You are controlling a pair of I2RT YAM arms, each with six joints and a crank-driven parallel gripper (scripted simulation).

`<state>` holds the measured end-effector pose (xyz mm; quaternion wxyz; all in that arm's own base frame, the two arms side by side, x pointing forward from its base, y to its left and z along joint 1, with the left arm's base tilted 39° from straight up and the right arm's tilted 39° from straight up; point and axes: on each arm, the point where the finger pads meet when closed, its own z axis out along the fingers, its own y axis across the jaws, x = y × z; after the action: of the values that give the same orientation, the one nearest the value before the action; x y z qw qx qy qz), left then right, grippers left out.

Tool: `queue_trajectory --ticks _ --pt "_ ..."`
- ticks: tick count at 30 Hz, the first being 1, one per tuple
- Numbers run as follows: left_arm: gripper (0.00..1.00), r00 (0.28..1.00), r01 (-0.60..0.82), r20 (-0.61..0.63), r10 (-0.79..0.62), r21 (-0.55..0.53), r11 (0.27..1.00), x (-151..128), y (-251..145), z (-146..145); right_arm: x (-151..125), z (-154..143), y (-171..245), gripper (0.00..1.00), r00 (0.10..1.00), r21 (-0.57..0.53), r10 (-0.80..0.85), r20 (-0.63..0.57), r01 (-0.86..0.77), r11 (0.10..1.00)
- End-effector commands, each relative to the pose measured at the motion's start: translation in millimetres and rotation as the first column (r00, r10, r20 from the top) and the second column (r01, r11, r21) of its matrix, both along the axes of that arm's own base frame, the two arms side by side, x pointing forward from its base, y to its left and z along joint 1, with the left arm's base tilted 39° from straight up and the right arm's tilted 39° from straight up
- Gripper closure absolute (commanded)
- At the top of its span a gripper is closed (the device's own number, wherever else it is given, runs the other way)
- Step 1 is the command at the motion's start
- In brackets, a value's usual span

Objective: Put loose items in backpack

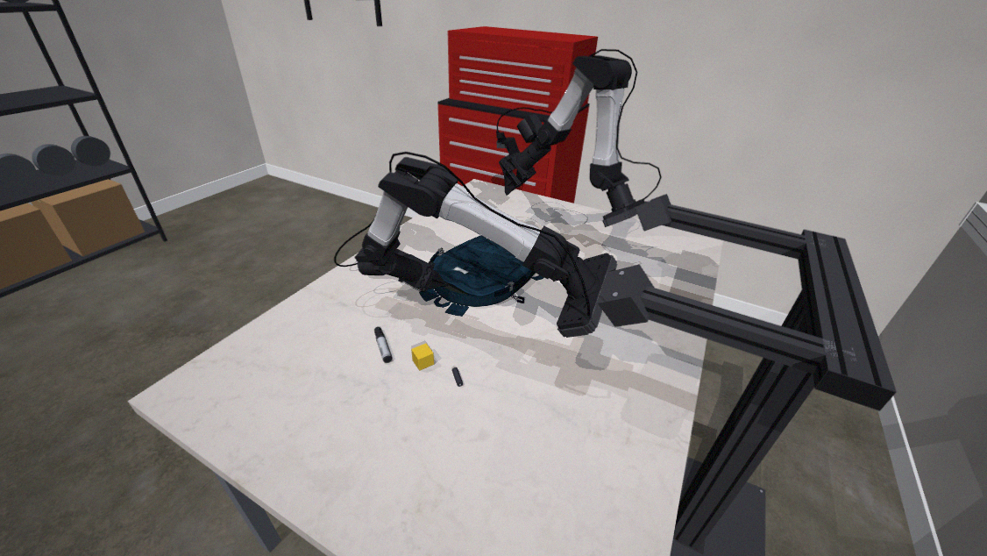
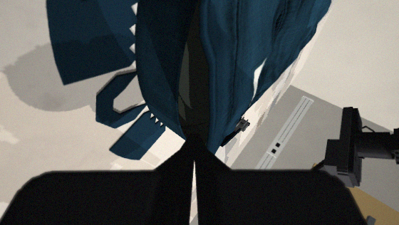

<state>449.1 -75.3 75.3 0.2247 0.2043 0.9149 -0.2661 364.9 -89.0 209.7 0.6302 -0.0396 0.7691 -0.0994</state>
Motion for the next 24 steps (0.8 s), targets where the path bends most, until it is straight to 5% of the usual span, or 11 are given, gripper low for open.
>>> queue_trajectory --ticks 1,2,3,24 --pt "1.0 0.997 0.021 0.071 -0.02 -0.002 1.0 2 -9 30 1 7 1 0.1 1.0 -0.006 0.004 0.018 -0.004 1.0" --pt "1.0 0.999 0.01 0.035 -0.01 -0.002 1.0 1 -4 15 1 7 1 0.1 1.0 -0.006 0.004 0.018 -0.004 1.0" --pt "1.0 0.997 0.02 0.073 -0.02 -0.002 1.0 3 -9 32 1 7 1 0.1 1.0 -0.006 0.004 0.018 -0.004 1.0" --pt "1.0 0.998 0.013 0.059 -0.013 0.0 1.0 -24 -33 39 1 7 1 0.1 1.0 -0.006 0.004 0.018 -0.004 1.0"
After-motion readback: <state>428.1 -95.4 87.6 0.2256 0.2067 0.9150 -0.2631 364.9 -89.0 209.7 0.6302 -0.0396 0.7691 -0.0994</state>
